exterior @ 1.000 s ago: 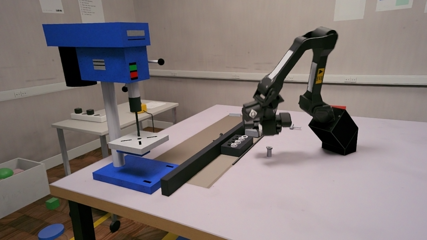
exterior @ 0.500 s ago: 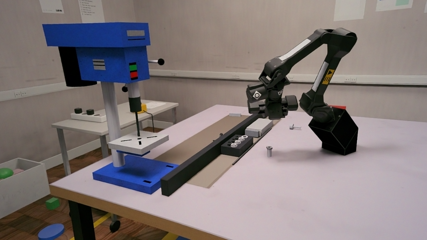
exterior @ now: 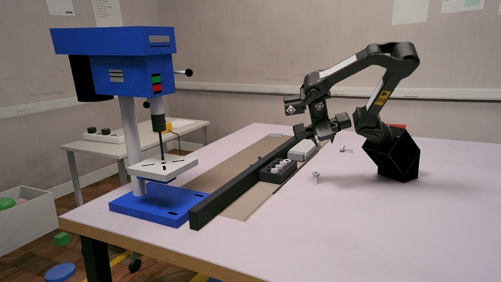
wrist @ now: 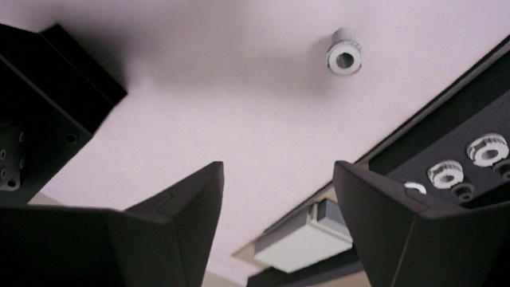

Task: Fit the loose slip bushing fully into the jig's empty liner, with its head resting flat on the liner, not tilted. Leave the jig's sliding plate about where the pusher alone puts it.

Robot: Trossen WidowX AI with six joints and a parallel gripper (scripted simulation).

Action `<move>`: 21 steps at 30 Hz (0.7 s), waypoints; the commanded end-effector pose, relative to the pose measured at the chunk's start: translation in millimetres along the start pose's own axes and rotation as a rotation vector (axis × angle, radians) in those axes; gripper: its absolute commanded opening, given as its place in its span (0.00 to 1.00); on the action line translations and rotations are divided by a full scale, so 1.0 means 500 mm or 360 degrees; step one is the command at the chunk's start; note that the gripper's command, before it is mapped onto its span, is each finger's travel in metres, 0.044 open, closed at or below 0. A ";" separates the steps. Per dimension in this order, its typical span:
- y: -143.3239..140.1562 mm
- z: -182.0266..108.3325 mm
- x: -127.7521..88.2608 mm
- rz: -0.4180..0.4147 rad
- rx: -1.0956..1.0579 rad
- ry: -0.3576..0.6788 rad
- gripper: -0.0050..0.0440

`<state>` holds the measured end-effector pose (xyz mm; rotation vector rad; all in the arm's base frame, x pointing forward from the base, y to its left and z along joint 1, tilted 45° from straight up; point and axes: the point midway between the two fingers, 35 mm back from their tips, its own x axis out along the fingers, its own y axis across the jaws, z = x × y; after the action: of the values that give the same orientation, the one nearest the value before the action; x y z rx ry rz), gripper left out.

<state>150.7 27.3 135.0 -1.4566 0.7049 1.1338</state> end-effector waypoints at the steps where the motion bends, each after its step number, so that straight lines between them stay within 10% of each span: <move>1: -0.003 0.001 0.013 -0.0006 -0.0018 -0.0256 0.58; 21: -0.044 -0.023 0.001 -0.0407 -0.0041 -0.0606 0.58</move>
<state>173.4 21.2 142.6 -1.2676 0.2531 1.1729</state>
